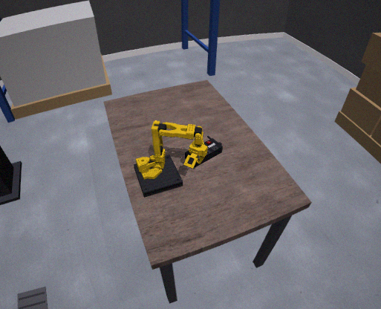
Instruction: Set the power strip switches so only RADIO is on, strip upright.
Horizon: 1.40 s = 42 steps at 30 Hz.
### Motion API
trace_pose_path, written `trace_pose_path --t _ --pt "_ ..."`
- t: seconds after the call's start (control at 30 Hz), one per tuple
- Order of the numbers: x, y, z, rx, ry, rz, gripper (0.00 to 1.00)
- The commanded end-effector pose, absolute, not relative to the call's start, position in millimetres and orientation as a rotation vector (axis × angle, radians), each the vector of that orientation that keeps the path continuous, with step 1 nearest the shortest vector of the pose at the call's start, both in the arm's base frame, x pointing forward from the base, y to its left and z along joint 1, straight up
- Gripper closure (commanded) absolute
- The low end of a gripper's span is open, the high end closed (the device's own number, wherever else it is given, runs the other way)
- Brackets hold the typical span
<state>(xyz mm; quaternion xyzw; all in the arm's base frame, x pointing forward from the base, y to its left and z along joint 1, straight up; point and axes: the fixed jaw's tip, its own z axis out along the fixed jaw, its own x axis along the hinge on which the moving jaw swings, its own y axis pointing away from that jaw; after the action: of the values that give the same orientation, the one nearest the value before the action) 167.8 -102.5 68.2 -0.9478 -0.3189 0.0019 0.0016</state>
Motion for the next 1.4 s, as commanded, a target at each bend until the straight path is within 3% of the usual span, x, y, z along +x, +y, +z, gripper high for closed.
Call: trace_pose_path --t 0.0,1.37 --pt "150.0 -114.2 73.5 -3.017 -0.877 0.0 1.0" --pt "147.2 -115.7 73.9 -3.023 -0.854 0.0 1.0"
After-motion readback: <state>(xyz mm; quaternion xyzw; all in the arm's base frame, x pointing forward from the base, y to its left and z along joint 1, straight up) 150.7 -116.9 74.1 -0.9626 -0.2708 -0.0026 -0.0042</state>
